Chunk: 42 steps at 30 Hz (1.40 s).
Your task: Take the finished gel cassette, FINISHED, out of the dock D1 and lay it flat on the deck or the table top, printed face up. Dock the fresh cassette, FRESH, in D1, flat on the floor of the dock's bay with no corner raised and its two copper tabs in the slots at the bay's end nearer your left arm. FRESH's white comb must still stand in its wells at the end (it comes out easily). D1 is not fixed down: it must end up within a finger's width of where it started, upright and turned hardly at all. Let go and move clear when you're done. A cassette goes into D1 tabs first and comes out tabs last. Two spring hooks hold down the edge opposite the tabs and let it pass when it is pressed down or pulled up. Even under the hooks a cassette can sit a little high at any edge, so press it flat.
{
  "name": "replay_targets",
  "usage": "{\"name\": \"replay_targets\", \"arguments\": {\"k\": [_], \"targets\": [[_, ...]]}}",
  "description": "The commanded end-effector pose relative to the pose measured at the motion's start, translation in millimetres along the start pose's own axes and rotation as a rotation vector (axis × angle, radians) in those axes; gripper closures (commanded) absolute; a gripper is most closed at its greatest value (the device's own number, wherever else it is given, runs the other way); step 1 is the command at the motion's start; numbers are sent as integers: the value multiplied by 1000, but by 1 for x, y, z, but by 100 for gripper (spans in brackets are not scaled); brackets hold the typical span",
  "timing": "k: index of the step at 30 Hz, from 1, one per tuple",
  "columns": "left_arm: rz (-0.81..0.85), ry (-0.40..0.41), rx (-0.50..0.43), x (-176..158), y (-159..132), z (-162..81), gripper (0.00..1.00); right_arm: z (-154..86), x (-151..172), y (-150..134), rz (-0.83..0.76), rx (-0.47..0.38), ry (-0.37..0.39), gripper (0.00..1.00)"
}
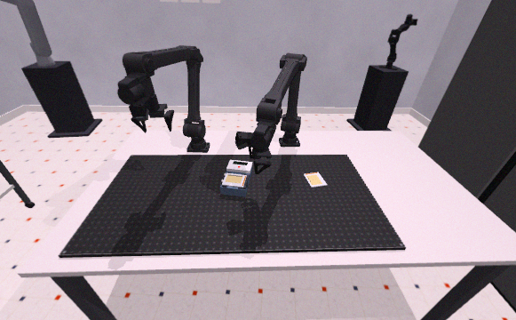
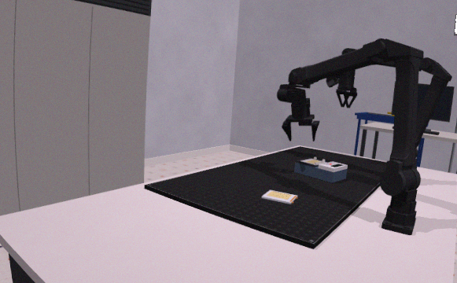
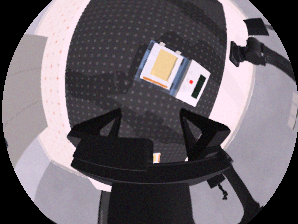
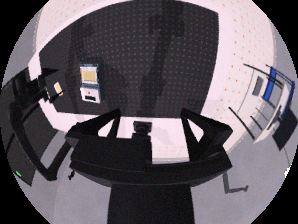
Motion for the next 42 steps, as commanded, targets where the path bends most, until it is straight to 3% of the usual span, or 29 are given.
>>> {"name": "replay_targets", "arguments": {"k": [1,12,18,29,34,42], "targets": [[-21,70,-42,19,2,-49,2,-24,-1,13,-15,-42,-6,0],[-299,110,-3,26,-33,-75,2,-24,-1,13,-15,-42,-6,0],[-314,112,-1,29,-57,-93,2,-24,-1,13,-15,-42,-6,0],[-607,154,35,29,-93,-118,2,-24,-1,13,-15,-42,-6,0],[-607,154,35,28,-114,-133,2,-24,-1,13,-15,-42,-6,0],[-786,180,55,23,-138,-149,2,-24,-1,13,-15,-42,-6,0]]}}
Point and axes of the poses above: on each arm, the point where the finger pads meet when closed, its own z axis out along the fingers, its own x axis across the jaws, y = z × x, the point moved 1 cm from there along -z, back along the fingers, and after that the axes turned 2 degrees about z, right-handed, at the moved point
